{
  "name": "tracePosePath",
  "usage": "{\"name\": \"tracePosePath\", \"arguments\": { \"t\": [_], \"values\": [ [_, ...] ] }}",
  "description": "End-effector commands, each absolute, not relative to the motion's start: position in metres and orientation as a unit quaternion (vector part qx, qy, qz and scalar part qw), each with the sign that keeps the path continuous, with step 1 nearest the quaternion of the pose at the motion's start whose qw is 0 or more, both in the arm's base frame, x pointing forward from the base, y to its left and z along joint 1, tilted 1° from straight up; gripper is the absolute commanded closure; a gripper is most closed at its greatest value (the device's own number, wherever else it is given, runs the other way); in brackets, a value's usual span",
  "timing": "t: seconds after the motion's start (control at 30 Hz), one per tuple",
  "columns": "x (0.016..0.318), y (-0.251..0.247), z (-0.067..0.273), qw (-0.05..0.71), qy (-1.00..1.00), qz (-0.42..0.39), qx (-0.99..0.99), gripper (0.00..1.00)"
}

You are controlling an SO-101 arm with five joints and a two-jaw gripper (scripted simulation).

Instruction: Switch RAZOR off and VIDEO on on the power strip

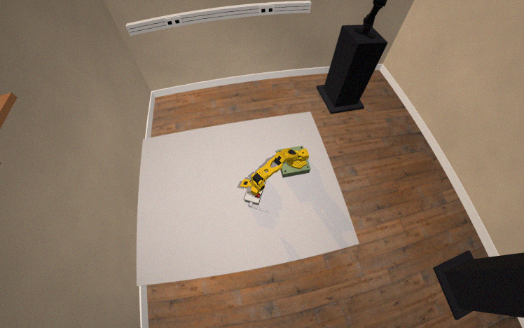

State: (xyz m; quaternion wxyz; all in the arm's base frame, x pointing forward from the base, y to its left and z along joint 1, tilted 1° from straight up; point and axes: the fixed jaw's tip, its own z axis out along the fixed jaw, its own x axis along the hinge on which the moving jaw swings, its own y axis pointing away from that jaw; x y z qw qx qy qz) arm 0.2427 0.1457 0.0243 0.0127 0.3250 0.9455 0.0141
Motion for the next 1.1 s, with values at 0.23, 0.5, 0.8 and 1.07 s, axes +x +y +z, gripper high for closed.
{"name": "tracePosePath", "arguments": {
  "t": [0.23, 0.5, 0.8, 1.07],
  "values": [
    [0.2417, 0.143, 0.0199, 0.005, 0.943, 0.005, 0.332, 1.0],
    [0.2425, 0.1405, 0.0166, 0.004, 0.942, 0.004, 0.337, 1.0],
    [0.2426, 0.1401, 0.0159, 0.003, 0.941, 0.004, 0.337, 1.0],
    [0.2416, 0.1395, 0.0127, 0.003, 0.941, 0.004, 0.338, 1.0]
  ]
}}
